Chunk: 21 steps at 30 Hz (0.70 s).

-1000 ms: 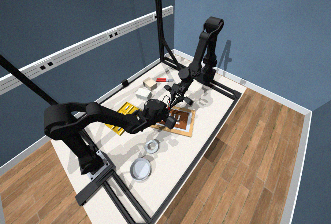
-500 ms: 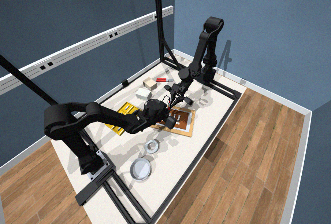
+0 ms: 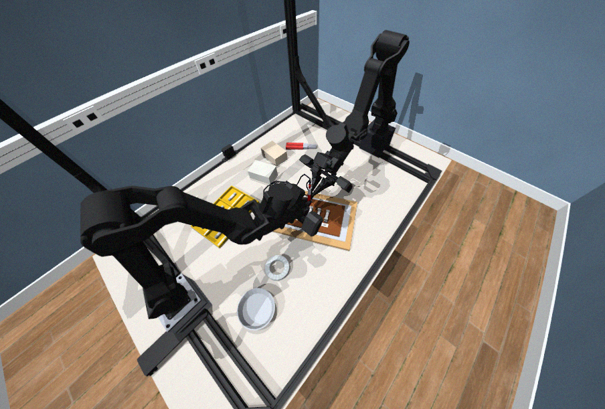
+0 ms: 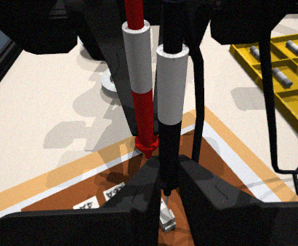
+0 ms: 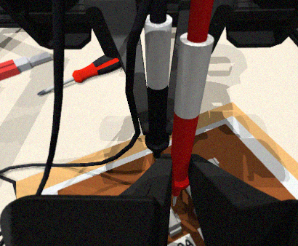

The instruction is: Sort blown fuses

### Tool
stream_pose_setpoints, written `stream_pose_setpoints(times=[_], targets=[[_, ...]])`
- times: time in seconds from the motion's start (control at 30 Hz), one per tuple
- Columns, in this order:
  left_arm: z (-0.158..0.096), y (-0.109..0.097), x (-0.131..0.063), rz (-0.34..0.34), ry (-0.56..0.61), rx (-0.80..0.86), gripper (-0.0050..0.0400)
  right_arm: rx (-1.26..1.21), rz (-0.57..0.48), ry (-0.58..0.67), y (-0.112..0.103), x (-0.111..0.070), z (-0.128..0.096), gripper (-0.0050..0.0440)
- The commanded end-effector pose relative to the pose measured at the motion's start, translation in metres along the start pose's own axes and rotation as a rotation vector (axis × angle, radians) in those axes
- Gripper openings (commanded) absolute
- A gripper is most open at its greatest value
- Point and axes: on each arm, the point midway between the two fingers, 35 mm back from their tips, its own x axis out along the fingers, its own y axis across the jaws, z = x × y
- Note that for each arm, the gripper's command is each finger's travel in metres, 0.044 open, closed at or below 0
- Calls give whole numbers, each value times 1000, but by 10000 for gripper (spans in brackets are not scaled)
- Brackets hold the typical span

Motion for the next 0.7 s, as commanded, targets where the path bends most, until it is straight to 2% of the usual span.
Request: stream_pose_setpoints(times=[0.0,0.4,0.43,0.67], targets=[[20,0,-2,0,-50,2,-50,-5,-4,-27,-1,-2,11,-50],[20,0,-2,0,-50,2,-50,-5,-4,-27,-1,-2,11,-50],[14,2,-5,-1,-36,2,-50,-10,-6,-46,-4,-5,20,-50],[9,8,-16,-1,-28,4,-50,-10,-5,-32,-12,-13,15,-50]])
